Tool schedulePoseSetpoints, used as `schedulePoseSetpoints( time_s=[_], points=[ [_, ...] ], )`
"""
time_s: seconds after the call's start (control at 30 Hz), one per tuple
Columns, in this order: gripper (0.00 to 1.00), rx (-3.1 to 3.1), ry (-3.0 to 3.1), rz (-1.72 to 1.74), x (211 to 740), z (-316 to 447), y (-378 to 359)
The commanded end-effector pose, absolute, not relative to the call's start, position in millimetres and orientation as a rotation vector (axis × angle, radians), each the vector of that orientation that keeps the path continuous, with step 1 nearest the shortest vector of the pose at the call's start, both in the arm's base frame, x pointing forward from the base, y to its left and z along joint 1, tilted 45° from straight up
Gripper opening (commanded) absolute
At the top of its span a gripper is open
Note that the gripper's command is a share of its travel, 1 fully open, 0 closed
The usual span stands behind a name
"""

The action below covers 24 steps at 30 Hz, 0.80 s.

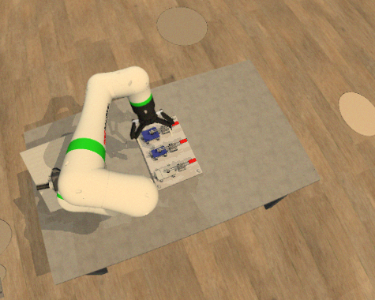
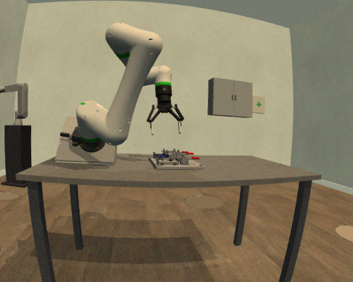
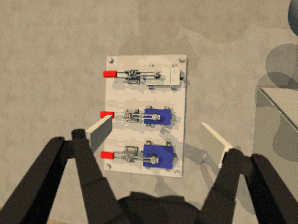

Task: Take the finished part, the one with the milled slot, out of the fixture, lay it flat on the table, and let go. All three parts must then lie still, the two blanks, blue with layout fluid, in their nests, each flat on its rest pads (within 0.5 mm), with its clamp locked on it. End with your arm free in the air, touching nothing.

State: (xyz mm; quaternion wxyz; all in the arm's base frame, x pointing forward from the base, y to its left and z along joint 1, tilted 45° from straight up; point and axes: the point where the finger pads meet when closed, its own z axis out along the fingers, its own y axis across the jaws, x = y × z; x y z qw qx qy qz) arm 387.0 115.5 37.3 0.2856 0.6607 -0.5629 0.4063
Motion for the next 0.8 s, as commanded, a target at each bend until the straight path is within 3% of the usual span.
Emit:
schedulePoseSetpoints(
  time_s=[0.0, 0.77],
  points=[
    [1.00, 1.743, -1.474, 1.055, 383.2, 26.2, 118.8],
    [1.00, 1.737, -1.464, 1.045, 381.4, 22.2, 119.6]
  ],
)
